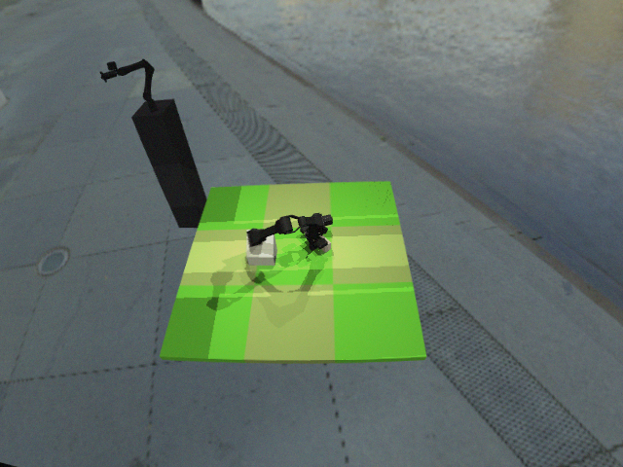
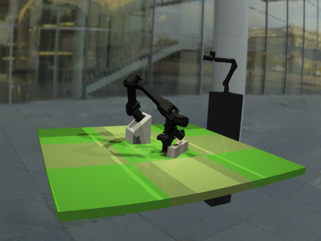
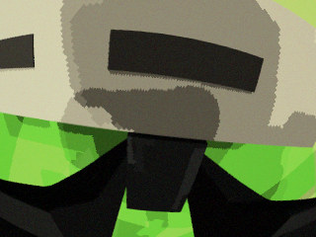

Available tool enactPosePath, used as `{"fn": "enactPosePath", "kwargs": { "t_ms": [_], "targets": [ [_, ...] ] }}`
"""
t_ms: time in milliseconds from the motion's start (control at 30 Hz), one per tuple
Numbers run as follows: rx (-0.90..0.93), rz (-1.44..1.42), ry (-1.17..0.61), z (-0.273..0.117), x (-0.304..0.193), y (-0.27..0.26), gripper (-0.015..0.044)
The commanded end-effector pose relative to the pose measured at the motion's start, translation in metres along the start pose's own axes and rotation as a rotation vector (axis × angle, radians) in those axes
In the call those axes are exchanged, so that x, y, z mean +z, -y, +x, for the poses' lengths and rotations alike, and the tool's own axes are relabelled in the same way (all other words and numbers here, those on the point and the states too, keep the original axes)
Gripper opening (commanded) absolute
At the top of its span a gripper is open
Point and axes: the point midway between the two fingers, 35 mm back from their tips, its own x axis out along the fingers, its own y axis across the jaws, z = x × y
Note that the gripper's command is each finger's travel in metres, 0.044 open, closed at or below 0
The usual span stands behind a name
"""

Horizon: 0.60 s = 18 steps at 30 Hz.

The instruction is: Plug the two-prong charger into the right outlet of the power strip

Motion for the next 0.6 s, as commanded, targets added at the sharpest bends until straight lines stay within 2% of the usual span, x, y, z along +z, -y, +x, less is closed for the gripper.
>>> {"fn": "enactPosePath", "kwargs": {
  "t_ms": [0,567],
  "targets": [
    [0.001,0.009,0.011,-0.0013,0.0051,0.0004,0.0],
    [0.001,0.009,0.011,-0.002,0.0118,0.0007,0.0]
  ]
}}
